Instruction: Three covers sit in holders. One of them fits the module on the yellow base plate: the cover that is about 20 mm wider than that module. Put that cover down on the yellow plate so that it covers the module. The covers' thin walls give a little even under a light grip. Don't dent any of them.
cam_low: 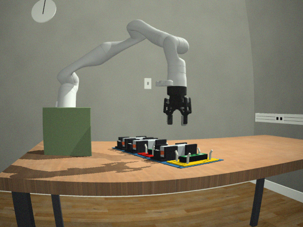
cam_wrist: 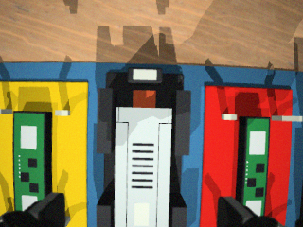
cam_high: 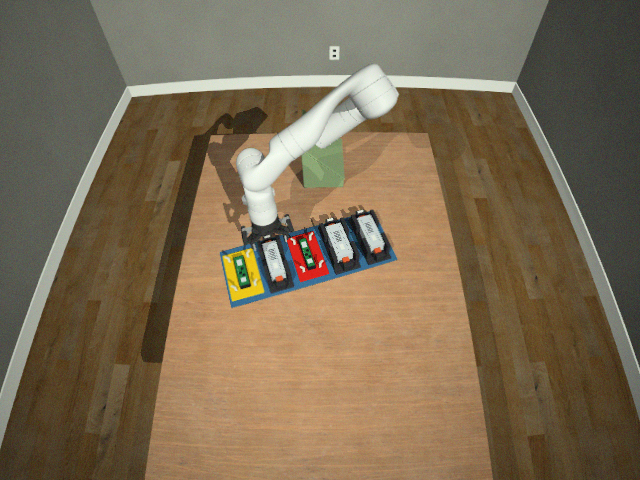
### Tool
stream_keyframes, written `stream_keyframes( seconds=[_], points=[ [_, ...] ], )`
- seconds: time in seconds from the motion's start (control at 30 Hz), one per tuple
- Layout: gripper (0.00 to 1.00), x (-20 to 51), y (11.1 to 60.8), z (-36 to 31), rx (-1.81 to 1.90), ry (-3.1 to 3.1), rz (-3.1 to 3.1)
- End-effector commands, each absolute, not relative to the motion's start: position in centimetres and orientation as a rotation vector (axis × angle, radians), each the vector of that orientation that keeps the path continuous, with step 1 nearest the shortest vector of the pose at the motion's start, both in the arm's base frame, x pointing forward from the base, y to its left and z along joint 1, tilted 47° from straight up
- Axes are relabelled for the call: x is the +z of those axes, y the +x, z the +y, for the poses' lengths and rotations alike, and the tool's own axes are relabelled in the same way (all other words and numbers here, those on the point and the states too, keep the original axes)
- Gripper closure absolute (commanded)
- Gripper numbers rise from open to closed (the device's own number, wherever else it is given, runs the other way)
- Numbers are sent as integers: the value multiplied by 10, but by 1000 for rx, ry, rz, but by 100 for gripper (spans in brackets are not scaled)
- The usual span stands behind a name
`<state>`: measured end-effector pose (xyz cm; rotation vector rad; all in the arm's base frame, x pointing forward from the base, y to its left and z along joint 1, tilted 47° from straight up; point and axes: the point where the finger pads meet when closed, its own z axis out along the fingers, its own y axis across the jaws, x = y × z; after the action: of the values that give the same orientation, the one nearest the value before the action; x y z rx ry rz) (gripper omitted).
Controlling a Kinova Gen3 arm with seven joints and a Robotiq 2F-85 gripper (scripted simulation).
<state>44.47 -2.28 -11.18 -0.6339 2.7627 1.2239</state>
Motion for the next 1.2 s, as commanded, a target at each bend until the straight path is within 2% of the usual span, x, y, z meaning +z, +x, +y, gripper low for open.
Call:
stream_keyframes(
  seconds=[0.0,1.17],
  points=[
    [0,-111,445,-24,1221,-633,2762],
    [0,-30,398,50,1221,-633,2762]
  ],
)
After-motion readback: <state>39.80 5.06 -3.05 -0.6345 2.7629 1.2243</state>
